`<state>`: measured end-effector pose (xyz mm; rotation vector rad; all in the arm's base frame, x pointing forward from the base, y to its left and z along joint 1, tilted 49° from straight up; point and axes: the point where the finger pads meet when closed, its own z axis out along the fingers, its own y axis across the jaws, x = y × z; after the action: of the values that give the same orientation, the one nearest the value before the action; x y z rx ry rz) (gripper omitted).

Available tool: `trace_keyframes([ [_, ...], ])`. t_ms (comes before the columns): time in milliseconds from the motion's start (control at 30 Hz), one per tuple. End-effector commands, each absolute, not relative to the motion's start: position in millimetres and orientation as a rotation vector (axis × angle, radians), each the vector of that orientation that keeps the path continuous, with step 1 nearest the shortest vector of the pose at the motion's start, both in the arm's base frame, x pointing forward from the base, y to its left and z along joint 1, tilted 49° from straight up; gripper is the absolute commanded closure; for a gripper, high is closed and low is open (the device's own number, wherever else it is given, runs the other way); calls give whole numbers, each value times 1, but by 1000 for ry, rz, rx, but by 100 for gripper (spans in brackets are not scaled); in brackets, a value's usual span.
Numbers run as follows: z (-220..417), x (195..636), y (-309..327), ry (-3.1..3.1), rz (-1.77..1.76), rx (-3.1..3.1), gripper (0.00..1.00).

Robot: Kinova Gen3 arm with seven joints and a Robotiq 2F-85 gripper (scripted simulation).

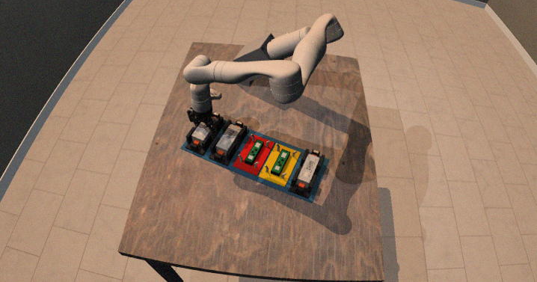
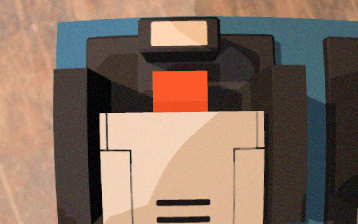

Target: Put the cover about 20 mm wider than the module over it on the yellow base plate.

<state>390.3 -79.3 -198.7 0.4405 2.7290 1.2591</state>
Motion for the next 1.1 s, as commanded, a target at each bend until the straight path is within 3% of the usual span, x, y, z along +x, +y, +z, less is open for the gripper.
trace_keyframes([
  [0, -198, 391, -80, 2728, 1257, 441, 30],
  [433, -198, 391, -80, 2728, 1257, 441, 30],
  [467, -198, 391, -80, 2728, 1257, 441, 100],
  [1067, -198, 391, -80, 2728, 1257, 441, 100],
])
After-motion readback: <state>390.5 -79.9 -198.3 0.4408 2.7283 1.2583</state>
